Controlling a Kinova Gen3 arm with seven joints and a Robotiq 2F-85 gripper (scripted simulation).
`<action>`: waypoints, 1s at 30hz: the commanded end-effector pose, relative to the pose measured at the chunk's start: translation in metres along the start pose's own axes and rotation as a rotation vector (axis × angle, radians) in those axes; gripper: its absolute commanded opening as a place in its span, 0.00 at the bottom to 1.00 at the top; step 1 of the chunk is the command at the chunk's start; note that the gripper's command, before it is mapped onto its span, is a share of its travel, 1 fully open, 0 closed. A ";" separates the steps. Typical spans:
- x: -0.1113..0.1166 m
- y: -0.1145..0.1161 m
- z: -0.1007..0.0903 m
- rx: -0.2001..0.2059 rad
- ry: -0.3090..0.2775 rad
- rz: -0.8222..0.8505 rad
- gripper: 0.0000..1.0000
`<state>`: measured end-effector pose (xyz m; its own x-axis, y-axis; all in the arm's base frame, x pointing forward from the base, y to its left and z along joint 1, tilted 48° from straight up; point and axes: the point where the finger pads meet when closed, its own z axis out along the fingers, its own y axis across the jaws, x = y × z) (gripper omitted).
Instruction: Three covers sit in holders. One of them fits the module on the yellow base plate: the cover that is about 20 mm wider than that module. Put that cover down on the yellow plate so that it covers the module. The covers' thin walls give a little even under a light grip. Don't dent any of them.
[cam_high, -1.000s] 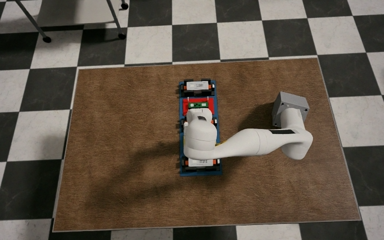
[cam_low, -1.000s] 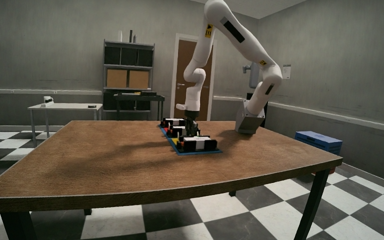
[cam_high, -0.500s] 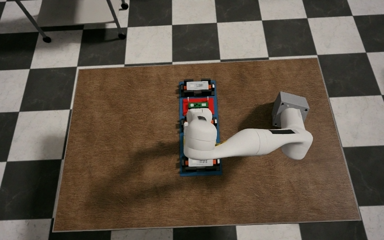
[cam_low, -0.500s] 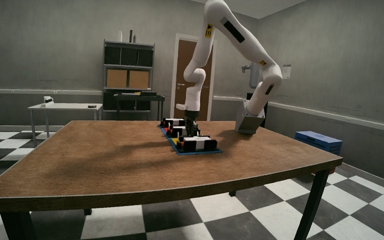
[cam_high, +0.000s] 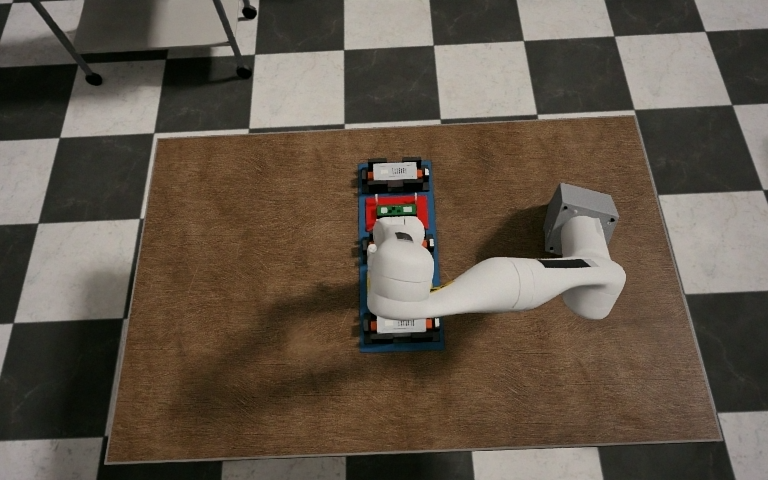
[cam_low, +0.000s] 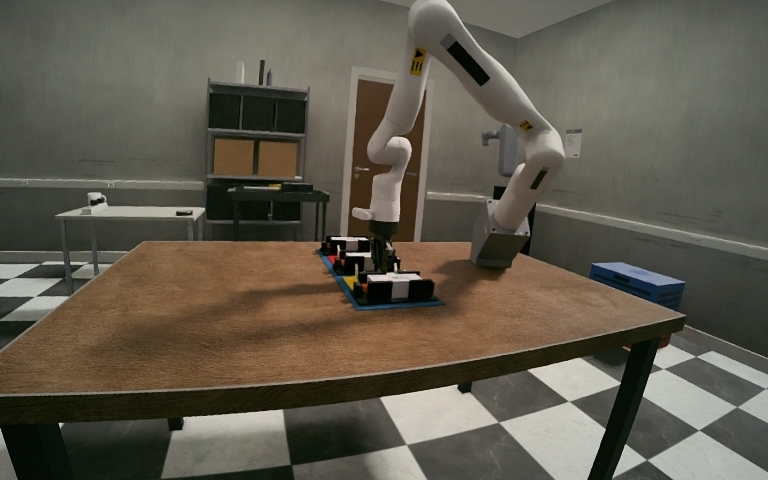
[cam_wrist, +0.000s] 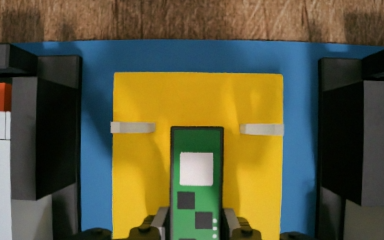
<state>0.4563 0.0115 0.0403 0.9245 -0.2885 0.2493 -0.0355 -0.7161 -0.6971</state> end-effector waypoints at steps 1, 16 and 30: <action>0.000 0.000 -0.001 -0.001 0.001 0.000 0.00; 0.000 0.000 -0.001 -0.001 0.001 0.000 0.00; 0.000 0.000 -0.001 -0.001 0.001 0.000 1.00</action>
